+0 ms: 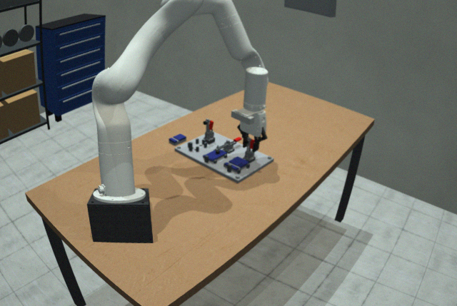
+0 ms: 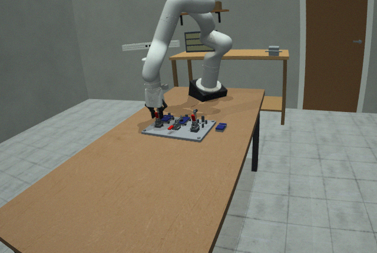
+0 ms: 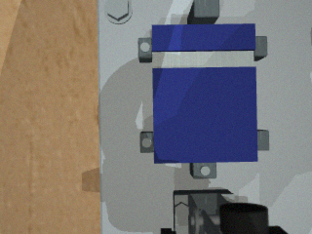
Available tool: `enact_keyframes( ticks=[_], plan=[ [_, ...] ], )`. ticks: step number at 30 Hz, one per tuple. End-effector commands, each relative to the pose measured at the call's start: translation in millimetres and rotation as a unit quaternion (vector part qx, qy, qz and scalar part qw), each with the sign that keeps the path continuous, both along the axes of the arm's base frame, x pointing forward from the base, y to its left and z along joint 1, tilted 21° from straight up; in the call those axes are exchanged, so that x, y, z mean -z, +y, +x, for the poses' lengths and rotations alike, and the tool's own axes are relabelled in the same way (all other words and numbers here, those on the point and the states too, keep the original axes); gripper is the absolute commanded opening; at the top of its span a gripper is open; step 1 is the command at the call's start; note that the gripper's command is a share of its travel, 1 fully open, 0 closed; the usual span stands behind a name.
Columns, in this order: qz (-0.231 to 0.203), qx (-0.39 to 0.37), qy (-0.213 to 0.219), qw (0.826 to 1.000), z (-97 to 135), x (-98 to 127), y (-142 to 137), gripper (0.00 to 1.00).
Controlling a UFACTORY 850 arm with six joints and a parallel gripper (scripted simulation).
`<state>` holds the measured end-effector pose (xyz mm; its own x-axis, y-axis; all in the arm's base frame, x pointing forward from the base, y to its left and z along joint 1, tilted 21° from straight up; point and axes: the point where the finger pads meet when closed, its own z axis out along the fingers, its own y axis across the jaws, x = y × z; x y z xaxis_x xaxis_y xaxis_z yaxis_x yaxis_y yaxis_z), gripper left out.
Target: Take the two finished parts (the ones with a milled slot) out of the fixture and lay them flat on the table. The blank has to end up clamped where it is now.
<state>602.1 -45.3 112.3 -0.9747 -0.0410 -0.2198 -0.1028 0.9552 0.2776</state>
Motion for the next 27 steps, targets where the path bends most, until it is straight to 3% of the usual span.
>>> enact_keyframes(
  ticks=[1,27],
  plan=[
    [-0.001,0.0,-0.002,1.0,1.3,-1.2,-0.6,0.48],
    [0.0,0.0,-0.001,1.0,-0.1,-6.5,-2.2,0.48]
  ],
)
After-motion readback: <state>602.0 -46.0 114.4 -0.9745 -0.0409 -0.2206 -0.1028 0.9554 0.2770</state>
